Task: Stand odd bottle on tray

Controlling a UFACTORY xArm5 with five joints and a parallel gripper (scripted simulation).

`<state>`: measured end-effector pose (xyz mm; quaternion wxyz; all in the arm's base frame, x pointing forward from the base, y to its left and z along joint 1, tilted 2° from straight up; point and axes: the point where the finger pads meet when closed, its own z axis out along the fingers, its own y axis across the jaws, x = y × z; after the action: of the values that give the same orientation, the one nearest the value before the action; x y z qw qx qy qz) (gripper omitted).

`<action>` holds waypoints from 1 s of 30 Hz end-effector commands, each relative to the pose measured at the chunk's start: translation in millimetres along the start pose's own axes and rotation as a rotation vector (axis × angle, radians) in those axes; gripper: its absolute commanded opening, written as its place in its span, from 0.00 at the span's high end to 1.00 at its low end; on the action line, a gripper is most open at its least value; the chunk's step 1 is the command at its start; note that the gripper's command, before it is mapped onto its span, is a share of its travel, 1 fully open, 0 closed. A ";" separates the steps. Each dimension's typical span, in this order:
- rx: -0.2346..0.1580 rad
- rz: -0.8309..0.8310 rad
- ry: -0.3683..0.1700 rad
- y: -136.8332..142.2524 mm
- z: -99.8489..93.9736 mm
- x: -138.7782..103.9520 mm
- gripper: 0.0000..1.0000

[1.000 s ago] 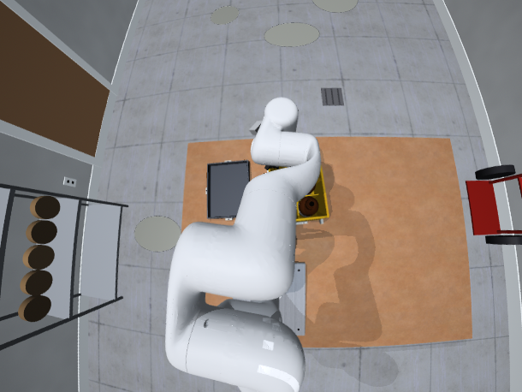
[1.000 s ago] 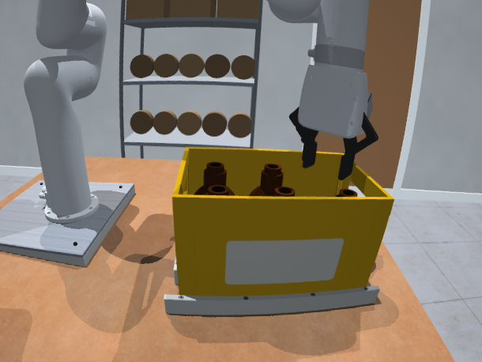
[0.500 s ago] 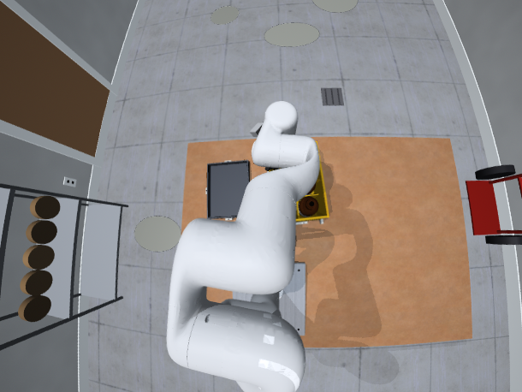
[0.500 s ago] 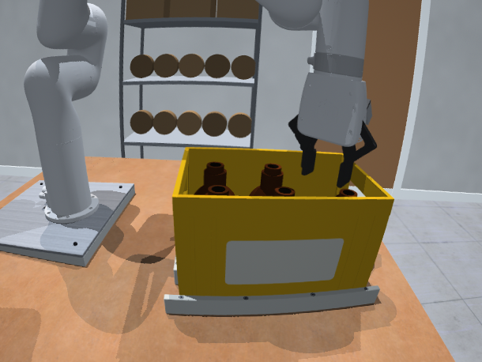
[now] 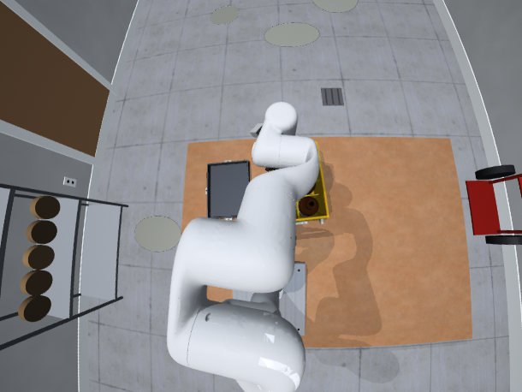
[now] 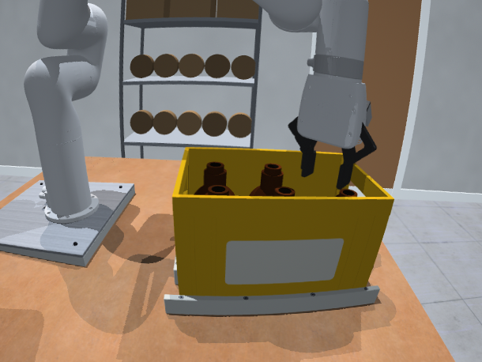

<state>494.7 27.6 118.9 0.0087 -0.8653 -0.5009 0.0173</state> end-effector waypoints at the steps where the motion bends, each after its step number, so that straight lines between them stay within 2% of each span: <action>1: -0.004 0.000 0.002 1.0 -1.7 0.7 0.35; 9: -0.004 0.000 0.002 1.0 -1.7 0.7 0.35; 10: -0.004 0.000 0.002 1.0 -1.7 0.7 1.00; 30: -0.004 0.000 0.002 1.0 -1.7 0.7 1.00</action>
<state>494.7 27.6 118.9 0.0087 -0.8653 -0.5009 0.0173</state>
